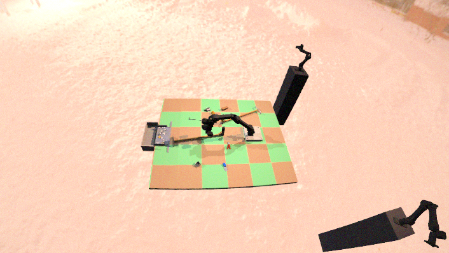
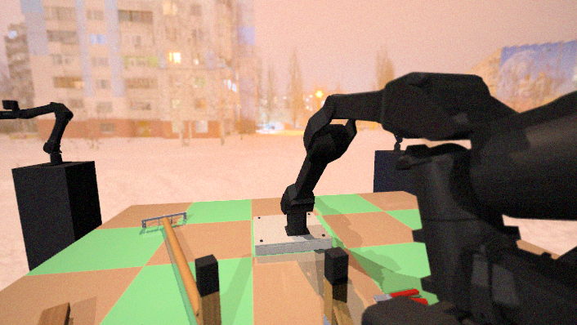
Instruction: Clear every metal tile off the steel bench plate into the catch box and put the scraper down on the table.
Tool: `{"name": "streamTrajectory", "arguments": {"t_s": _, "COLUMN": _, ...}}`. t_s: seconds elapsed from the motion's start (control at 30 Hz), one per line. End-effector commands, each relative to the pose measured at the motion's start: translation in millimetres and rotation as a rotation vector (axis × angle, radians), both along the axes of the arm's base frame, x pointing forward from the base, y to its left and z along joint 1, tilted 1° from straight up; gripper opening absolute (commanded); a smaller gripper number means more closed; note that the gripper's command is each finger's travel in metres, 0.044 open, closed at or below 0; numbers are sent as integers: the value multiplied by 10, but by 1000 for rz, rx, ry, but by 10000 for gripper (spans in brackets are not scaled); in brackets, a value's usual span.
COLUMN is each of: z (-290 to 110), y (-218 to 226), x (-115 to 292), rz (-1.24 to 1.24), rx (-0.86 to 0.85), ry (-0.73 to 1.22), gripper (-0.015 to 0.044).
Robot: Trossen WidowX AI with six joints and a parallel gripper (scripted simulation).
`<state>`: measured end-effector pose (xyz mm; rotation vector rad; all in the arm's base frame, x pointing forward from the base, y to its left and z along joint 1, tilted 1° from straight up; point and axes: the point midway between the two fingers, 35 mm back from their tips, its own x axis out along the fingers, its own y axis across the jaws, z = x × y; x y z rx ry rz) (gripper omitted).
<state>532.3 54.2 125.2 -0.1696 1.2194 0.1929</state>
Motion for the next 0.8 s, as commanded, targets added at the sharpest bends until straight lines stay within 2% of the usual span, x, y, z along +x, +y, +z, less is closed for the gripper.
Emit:
{"name": "streamTrajectory", "arguments": {"t_s": 0.0, "z": 33, "y": 1, "x": -6, "rz": -3, "rx": 1, "ry": -3, "gripper": 0}}
{"name": "streamTrajectory", "arguments": {"t_s": 0.77, "z": 13, "y": 0, "x": -3, "rz": 0, "rx": 0, "ry": -1, "gripper": 0}}
